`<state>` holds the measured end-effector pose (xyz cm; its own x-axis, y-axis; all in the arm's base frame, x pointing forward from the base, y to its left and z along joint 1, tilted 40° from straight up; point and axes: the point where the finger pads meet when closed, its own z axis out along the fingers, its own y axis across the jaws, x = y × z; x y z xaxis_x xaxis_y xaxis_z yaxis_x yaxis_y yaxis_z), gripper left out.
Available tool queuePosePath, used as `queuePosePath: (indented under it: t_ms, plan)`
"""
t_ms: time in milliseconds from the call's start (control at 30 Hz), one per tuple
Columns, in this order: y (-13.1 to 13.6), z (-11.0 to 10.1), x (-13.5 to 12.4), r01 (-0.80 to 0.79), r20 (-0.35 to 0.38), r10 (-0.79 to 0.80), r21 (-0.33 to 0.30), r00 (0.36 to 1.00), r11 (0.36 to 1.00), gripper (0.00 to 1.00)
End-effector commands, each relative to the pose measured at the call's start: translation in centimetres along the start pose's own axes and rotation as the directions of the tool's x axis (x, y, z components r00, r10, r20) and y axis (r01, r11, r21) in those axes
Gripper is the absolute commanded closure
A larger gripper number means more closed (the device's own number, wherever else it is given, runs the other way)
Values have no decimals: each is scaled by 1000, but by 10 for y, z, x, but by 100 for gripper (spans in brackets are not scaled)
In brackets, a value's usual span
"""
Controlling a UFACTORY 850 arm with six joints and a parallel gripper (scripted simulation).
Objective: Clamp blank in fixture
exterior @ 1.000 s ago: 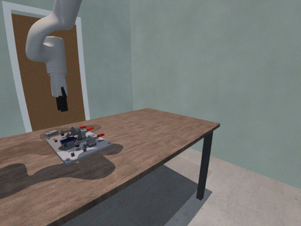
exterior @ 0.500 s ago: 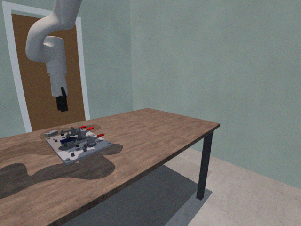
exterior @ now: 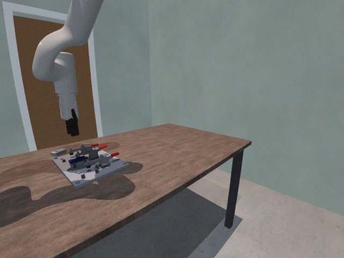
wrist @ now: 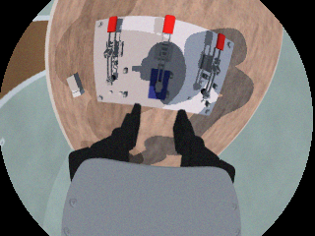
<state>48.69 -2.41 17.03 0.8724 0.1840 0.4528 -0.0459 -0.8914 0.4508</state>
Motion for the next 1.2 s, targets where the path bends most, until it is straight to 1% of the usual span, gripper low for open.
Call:
queuePosePath:
  t_ms: [0, 67, 200, 267, 367, 433, 633, 700, 767, 867, 1033, 1167]
  plan:
    - [0, 18, 0, 0, 0, 0, 0, 1000, 1000, 53]
    - [0, 22, 0, 0, 0, 0, 0, 1000, 1000, 53]
    - [0, 22, 3, 0, 0, 0, 0, 1000, 1000, 53]
    - [0, 22, 11, 0, -1, 0, 0, 1000, 1000, 53]
    - [0, 22, 34, 0, -1, 0, 0, 1000, 1000, 53]
    - [0, 22, 34, 0, -1, 0, 0, 1000, 1000, 53]
    - [0, 22, 95, 0, 0, 0, 0, 1000, 1000, 53]
    - [0, 22, 111, 0, 0, 0, 0, 1000, 1000, 53]
    - [0, 22, 121, 0, 0, 0, 0, 1000, 1000, 53]
    - [0, 22, 127, 0, 0, 0, 0, 1000, 1000, 53]
    - [0, 22, 127, 0, 0, 0, 0, 1000, 1000, 53]
    - [0, 29, 127, 0, 0, 0, 0, 1000, 1000, 53]
